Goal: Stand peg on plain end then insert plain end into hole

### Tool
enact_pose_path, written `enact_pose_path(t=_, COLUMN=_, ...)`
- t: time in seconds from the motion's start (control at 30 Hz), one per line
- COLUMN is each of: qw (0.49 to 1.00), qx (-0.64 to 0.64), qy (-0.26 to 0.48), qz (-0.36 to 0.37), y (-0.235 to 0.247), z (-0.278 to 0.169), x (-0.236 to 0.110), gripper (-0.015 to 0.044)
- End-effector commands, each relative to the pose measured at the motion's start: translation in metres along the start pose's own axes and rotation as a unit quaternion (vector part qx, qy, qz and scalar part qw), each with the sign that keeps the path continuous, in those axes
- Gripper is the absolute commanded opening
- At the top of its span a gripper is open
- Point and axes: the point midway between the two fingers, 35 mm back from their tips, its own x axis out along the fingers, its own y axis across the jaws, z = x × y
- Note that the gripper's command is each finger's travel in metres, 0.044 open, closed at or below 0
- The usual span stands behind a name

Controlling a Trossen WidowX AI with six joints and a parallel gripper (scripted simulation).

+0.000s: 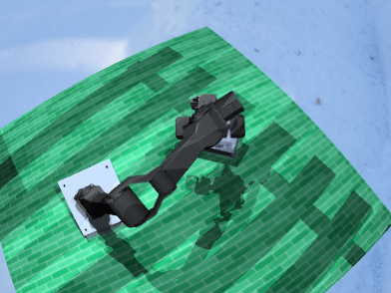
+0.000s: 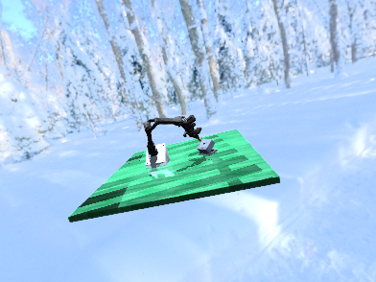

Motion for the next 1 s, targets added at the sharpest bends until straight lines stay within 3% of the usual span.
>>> enact_pose_path(t=0.0, qw=1.000, qx=-0.004, qy=-0.001, qz=0.002, y=0.002, z=0.001, x=0.009, gripper=0.0000)
enact_pose_path(t=0.97, qw=1.000, qx=0.001, qy=-0.002, qz=0.000, y=0.001, z=0.000, x=0.035, gripper=0.0000)
